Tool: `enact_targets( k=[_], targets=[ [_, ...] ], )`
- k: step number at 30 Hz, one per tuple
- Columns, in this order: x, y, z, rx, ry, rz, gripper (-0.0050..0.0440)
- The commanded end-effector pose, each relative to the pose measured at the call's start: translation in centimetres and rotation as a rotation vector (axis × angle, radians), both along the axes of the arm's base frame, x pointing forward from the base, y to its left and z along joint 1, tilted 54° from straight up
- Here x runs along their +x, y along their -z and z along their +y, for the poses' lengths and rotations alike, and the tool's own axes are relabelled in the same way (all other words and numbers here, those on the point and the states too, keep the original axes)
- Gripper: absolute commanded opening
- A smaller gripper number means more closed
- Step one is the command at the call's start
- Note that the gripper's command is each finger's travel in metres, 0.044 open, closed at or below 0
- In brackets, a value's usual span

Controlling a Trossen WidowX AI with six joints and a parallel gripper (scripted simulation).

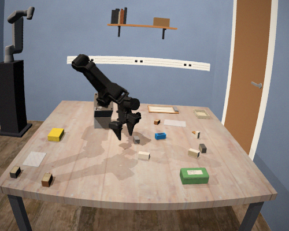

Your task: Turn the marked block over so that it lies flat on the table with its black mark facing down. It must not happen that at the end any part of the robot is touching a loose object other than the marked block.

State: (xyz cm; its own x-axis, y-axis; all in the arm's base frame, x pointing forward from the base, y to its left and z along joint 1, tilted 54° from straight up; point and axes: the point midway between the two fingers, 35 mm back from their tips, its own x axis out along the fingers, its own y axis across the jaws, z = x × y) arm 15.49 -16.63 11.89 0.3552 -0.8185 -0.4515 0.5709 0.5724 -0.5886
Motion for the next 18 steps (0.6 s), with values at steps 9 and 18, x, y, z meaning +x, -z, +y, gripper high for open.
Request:
enact_targets(
  k=[9, 18],
  targets=[
    [5.8, 2.4, 3.4, -0.048, -0.101, 0.213, 0.044],
    [8.9, 4.1, 5.4, -0.071, -0.17, 0.344, 0.044]
  ],
)
